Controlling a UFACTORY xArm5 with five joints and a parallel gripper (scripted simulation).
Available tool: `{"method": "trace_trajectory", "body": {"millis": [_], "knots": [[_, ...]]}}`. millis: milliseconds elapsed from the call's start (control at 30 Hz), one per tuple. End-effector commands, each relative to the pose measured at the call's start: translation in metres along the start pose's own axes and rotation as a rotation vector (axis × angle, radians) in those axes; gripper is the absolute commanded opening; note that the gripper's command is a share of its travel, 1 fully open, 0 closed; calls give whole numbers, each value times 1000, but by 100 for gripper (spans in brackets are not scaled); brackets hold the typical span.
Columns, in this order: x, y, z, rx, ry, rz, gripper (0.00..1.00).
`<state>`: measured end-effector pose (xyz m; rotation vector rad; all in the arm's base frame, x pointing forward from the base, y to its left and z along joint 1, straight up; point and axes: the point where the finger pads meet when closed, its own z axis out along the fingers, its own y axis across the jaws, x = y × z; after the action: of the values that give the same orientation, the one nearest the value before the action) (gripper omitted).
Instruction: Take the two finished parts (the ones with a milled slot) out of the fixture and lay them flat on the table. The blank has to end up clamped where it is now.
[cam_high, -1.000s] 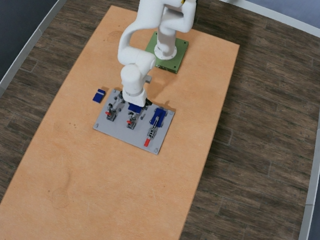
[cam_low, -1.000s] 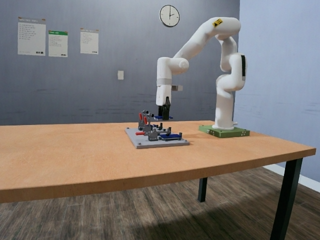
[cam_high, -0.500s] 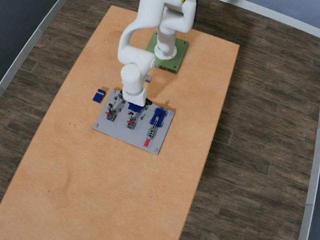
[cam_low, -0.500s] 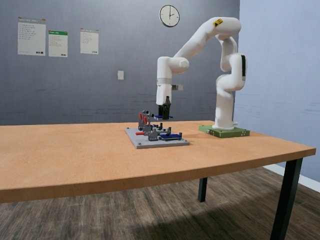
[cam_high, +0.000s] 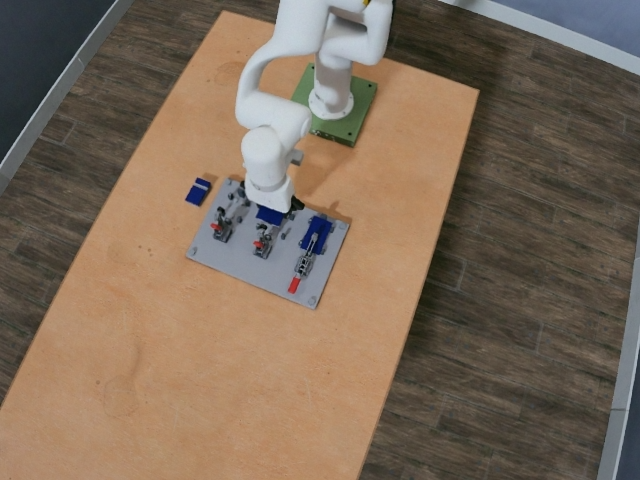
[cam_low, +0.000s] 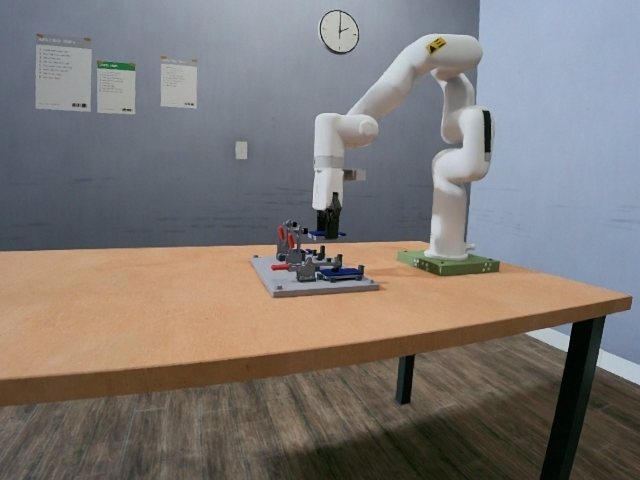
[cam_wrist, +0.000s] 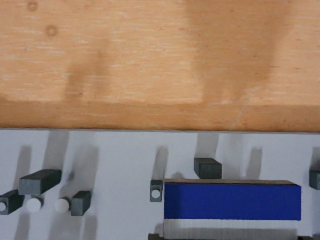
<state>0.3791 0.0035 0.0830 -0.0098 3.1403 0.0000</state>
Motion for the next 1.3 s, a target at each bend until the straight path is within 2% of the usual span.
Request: {"method": "trace_trajectory", "body": {"millis": [0,733,1267], "knots": [[-1,0,-1,0,-3,0,0],[-1,21,-1,0,-3,0,0],[-1,72,-1,-1,-2,0,0]]}}
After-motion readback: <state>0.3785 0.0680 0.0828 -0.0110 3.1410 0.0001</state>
